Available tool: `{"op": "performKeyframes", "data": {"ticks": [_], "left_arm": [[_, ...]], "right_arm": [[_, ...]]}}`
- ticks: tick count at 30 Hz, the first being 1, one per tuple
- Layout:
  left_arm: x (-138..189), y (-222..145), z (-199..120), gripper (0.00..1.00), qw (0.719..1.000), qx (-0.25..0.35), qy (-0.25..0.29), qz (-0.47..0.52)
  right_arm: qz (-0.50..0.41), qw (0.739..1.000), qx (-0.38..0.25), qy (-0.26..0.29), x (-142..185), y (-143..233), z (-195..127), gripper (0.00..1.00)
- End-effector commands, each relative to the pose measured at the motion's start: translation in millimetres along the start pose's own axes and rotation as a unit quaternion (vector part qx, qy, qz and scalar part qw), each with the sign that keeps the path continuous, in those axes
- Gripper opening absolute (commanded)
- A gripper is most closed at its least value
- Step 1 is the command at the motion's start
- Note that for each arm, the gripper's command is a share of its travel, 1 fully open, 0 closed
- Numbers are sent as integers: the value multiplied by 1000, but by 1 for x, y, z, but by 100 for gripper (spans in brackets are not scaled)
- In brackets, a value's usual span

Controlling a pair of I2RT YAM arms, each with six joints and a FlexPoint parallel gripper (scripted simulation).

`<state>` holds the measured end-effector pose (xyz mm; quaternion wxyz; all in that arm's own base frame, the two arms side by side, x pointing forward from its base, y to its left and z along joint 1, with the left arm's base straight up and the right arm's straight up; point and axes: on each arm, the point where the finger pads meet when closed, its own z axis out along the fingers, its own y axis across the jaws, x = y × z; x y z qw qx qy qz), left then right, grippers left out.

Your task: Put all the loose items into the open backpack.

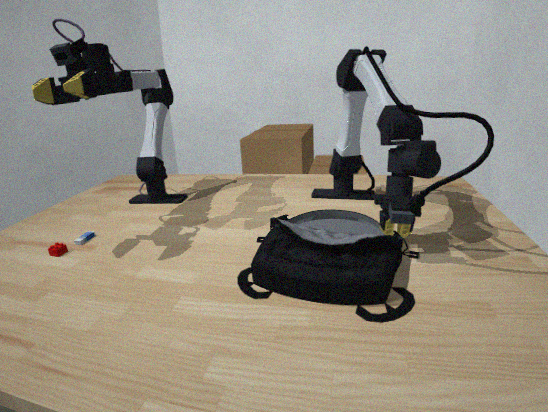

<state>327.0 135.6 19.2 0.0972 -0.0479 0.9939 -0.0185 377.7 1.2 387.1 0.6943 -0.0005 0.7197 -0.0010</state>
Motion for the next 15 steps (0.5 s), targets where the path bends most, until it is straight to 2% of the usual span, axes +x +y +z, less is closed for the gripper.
{"op": "performKeyframes", "data": {"ticks": [1, 15], "left_arm": [[9, 6, 15, 11, 999, -18, 15, 29], [10, 7, 14, 11, 999, -18, 14, 28]], "right_arm": [[0, 1000, 1, -8, -6, 0, -2, 90], [0, 1000, 1, -8, -6, 0, -2, 90]]}}
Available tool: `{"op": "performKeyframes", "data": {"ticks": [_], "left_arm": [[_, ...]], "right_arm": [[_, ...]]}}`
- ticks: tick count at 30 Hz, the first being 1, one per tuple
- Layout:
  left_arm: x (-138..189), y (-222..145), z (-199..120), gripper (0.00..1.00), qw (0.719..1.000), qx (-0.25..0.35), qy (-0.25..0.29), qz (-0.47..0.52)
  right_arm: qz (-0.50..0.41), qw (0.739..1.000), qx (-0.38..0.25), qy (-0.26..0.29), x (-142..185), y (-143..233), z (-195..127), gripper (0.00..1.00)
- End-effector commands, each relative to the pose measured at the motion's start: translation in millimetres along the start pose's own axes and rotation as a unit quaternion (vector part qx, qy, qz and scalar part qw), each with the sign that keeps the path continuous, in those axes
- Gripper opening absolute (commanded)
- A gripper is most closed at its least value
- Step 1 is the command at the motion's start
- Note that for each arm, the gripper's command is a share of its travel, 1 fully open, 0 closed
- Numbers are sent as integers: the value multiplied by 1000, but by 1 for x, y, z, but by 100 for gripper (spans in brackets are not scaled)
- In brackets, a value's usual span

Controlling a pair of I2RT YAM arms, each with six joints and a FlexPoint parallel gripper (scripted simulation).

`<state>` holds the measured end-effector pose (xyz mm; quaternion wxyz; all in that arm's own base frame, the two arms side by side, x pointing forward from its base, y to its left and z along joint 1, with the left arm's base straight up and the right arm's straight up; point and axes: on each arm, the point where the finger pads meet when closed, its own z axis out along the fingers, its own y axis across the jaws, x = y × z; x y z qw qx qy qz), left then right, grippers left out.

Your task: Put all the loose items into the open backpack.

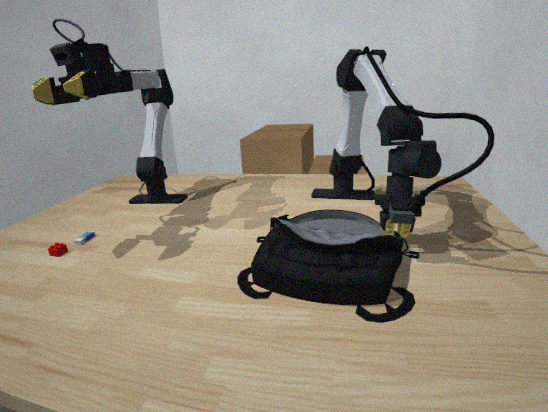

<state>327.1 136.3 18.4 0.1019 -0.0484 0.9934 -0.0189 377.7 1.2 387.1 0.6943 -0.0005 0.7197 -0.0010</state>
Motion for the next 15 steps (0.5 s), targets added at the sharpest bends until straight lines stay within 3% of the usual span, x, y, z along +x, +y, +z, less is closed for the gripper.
{"op": "performKeyframes", "data": {"ticks": [1, 15], "left_arm": [[11, 6, 13, 11, 999, -19, 19, 29], [13, 7, 13, 11, 999, -19, 19, 28]], "right_arm": [[0, 1000, 1, -8, -6, 0, -2, 90], [0, 1000, 1, -8, -6, 0, -2, 90]]}}
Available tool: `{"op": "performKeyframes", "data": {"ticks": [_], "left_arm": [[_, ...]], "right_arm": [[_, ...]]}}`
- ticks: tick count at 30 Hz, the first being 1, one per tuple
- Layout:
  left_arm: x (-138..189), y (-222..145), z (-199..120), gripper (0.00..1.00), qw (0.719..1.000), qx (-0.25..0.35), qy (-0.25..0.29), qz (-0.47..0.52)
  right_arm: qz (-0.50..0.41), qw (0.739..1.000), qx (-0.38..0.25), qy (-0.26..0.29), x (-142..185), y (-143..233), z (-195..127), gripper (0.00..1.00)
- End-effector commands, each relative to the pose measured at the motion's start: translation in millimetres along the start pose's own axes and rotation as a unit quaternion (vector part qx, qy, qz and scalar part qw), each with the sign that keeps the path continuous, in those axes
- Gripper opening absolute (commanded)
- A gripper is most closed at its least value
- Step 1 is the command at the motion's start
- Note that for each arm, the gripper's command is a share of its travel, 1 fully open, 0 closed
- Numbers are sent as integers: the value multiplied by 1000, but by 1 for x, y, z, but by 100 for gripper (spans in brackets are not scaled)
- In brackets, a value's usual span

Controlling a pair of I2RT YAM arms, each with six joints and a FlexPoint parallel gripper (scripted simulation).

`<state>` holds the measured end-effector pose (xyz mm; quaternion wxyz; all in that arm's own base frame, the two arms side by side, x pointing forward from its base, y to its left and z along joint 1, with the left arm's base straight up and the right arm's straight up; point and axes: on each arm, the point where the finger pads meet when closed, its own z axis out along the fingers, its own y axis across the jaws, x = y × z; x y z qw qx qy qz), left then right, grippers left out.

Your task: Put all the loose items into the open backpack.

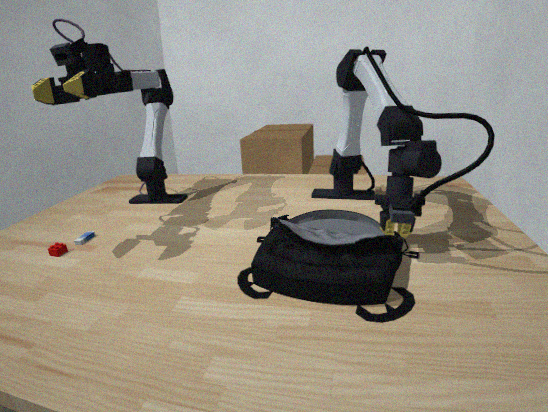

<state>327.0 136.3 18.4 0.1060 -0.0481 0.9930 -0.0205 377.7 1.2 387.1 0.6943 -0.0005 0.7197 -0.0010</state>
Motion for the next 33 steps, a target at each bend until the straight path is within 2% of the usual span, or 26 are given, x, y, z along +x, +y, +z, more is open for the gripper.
{"op": "performKeyframes", "data": {"ticks": [1, 33], "left_arm": [[13, 7, 13, 11, 999, -20, 23, 28], [8, -1, 14, 11, 999, -19, 22, 32]], "right_arm": [[0, 1000, 1, -8, -6, 0, -2, 90], [0, 1000, 1, -8, -6, 0, -2, 90]]}}
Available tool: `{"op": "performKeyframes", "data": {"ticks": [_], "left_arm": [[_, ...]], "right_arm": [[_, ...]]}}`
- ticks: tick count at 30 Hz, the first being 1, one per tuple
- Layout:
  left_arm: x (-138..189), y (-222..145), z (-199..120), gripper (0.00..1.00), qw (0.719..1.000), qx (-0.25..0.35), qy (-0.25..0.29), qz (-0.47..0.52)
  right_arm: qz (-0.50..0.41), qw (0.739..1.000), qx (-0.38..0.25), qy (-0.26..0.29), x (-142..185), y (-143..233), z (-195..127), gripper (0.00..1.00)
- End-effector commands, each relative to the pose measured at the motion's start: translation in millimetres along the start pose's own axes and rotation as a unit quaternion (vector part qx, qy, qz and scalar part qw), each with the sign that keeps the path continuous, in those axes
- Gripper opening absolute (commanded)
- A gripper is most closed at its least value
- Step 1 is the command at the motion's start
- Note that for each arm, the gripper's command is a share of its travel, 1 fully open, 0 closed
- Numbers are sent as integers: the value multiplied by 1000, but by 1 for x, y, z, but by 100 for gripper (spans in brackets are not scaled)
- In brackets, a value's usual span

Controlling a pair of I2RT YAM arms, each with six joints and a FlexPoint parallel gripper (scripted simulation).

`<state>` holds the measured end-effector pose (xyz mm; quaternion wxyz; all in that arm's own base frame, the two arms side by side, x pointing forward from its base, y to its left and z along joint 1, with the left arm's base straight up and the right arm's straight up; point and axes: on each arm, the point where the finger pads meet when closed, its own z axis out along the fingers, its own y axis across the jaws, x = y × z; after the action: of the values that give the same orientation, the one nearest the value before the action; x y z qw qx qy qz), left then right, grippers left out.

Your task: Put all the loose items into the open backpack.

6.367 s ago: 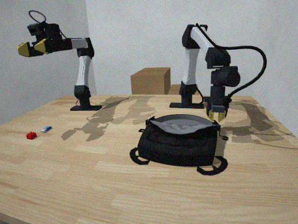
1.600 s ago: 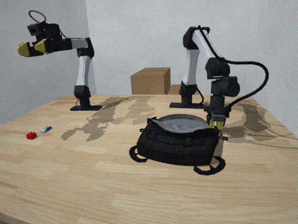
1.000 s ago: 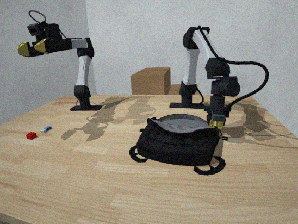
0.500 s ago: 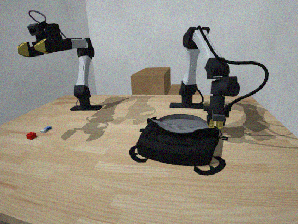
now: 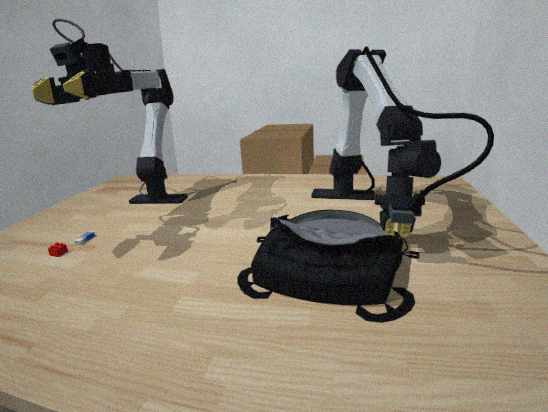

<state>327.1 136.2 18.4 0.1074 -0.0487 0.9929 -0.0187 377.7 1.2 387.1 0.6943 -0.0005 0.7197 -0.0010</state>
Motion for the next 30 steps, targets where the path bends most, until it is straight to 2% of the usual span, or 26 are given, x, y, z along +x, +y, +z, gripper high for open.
{"op": "performKeyframes", "data": {"ticks": [1, 10, 11, 12, 14, 18, 22, 30], "left_arm": [[8, -1, 14, 11, 999, -17, 24, 32], [8, -1, 14, 11, 999, -17, 24, 32], [0, 1, 3, 11, 999, -19, 8, 27], [8, -1, 14, 11, 999, -17, 24, 32], [8, -1, 14, 11, 999, -17, 24, 32], [5, -14, 8, 11, 999, -21, 13, 33], [13, -29, 11, 11, 999, -16, 30, 26], [13, -55, 10, 11, 999, -9, 25, 26]], "right_arm": [[0, 1000, 1, -8, -6, 0, -2, 90], [0, 1000, 1, -8, -6, 0, -2, 90], [0, 1000, 1, -8, -6, 0, -2, 90], [0, 1000, 1, -8, -6, 0, -2, 90], [0, 1000, 1, -8, -6, 0, -2, 90], [0, 1000, 1, -8, -6, 0, -2, 90], [0, 1000, 1, -8, -6, 0, -2, 90], [0, 1000, 1, -8, -6, 0, -2, 90]]}}
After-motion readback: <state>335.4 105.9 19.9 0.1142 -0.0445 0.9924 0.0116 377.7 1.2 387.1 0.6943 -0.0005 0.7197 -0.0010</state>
